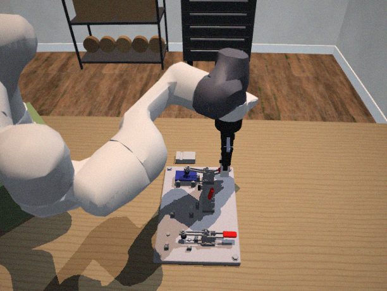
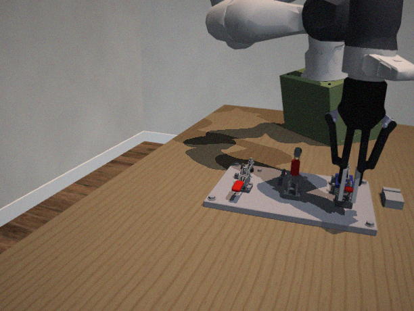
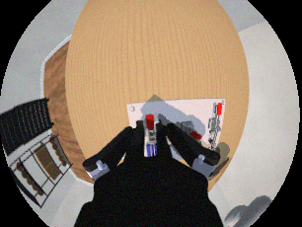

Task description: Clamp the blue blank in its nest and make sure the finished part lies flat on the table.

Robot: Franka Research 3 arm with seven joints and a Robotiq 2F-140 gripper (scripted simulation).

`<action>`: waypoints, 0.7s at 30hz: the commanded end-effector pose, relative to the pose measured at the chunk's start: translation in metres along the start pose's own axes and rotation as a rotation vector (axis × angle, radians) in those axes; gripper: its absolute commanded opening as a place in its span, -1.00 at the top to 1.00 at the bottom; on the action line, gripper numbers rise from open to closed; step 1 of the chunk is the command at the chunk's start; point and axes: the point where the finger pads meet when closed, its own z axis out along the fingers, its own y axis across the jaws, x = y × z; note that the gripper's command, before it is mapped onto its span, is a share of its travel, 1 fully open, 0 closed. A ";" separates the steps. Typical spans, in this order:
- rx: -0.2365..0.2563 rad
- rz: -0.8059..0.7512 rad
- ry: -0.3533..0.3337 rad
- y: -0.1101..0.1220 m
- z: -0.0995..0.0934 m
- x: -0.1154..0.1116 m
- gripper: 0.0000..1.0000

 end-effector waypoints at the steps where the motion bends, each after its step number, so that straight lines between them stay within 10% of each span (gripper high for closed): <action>1: -0.001 -0.004 0.003 0.001 0.005 0.003 1.00; 21: -0.001 -0.004 0.003 0.001 0.011 0.005 1.00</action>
